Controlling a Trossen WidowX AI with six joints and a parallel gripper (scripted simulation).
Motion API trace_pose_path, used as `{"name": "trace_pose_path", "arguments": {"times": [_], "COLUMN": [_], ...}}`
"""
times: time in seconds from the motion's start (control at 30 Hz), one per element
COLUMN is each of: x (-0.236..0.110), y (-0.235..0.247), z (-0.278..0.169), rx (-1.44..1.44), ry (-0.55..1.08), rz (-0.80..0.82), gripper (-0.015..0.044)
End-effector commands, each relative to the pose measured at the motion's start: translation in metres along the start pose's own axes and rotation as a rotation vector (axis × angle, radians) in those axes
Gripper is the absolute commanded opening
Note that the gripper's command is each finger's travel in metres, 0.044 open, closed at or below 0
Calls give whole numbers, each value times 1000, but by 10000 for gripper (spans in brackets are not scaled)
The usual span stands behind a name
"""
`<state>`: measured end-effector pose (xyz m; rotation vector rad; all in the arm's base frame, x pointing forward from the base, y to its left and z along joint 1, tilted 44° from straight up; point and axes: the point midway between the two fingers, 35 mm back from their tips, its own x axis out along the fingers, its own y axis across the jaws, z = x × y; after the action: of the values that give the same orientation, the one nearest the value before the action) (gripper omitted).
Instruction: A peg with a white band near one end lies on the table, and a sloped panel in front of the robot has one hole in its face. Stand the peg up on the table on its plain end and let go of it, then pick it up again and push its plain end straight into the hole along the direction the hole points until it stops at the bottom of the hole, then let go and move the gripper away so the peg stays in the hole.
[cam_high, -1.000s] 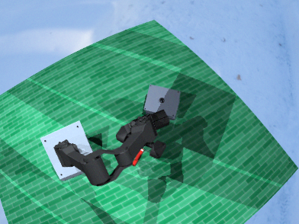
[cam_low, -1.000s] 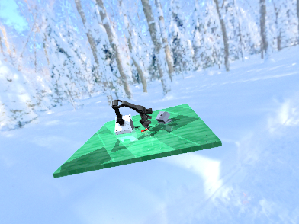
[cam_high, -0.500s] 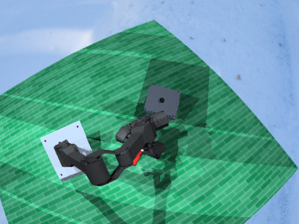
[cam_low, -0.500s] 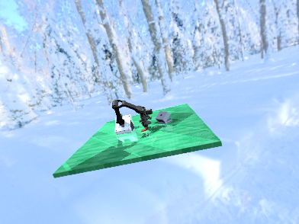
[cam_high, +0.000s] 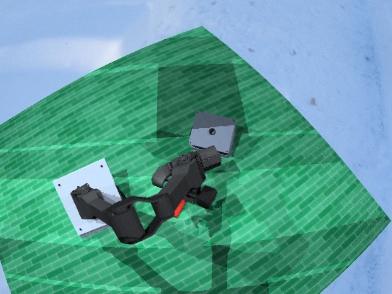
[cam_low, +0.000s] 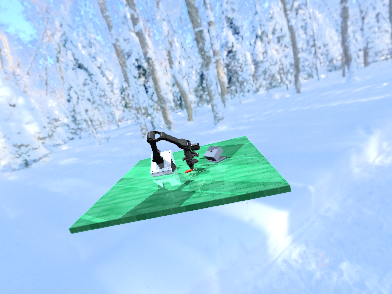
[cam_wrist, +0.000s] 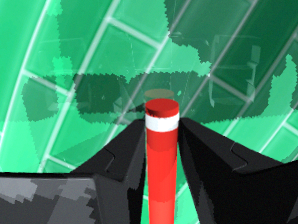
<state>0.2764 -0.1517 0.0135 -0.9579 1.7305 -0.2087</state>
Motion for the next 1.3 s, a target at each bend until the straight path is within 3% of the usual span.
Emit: {"name": "trace_pose_path", "arguments": {"times": [0.0,1.27], "x": [0,-18], "y": [0,0], "z": [0,-13], "rx": [-4,-3], "ry": [2,-293], "rz": [-3,0], "gripper": [50,49]}}
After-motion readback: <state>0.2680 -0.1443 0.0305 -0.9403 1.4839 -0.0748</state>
